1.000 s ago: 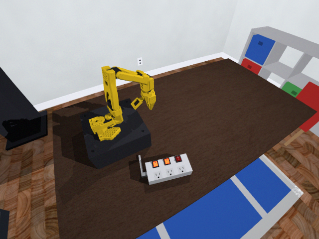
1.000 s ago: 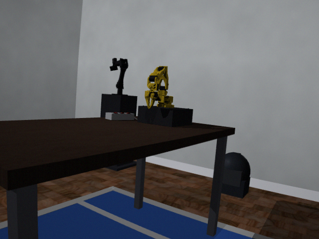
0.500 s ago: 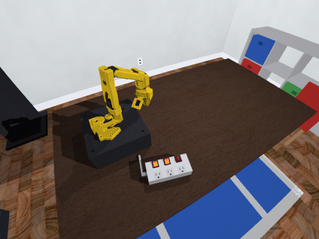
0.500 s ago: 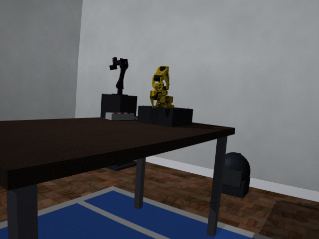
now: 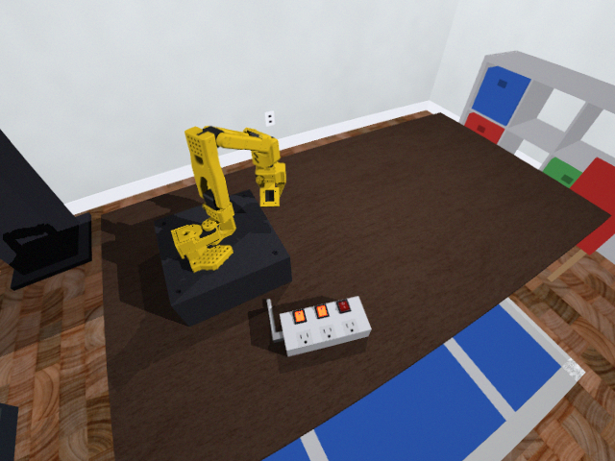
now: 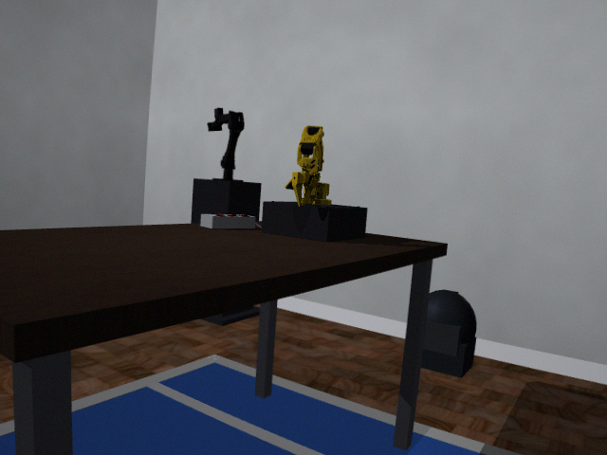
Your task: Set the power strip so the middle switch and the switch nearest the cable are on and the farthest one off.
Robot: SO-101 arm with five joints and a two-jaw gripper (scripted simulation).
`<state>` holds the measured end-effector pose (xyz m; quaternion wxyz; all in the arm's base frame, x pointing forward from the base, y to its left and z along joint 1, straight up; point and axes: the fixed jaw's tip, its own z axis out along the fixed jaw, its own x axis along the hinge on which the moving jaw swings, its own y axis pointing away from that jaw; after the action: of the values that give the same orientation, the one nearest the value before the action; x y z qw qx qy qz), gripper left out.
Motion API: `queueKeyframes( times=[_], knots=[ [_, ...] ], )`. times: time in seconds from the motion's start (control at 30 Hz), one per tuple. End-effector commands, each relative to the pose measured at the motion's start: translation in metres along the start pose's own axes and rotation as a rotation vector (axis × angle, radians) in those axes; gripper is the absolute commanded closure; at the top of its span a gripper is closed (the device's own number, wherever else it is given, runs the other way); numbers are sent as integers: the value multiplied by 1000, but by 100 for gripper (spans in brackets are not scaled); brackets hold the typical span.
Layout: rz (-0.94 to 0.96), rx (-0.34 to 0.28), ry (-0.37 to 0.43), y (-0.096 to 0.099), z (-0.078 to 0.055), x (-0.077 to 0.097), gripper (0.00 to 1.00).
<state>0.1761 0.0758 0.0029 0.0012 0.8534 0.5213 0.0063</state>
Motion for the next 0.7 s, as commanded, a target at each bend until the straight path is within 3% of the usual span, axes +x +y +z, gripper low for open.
queueKeyframes(
  times=[0.0, 0.67],
  knots=[
    [-122, 5, -3, -7, -1, 2, 100],
    [-519, 6, -2, -25, -3, 13, 100]
  ],
)
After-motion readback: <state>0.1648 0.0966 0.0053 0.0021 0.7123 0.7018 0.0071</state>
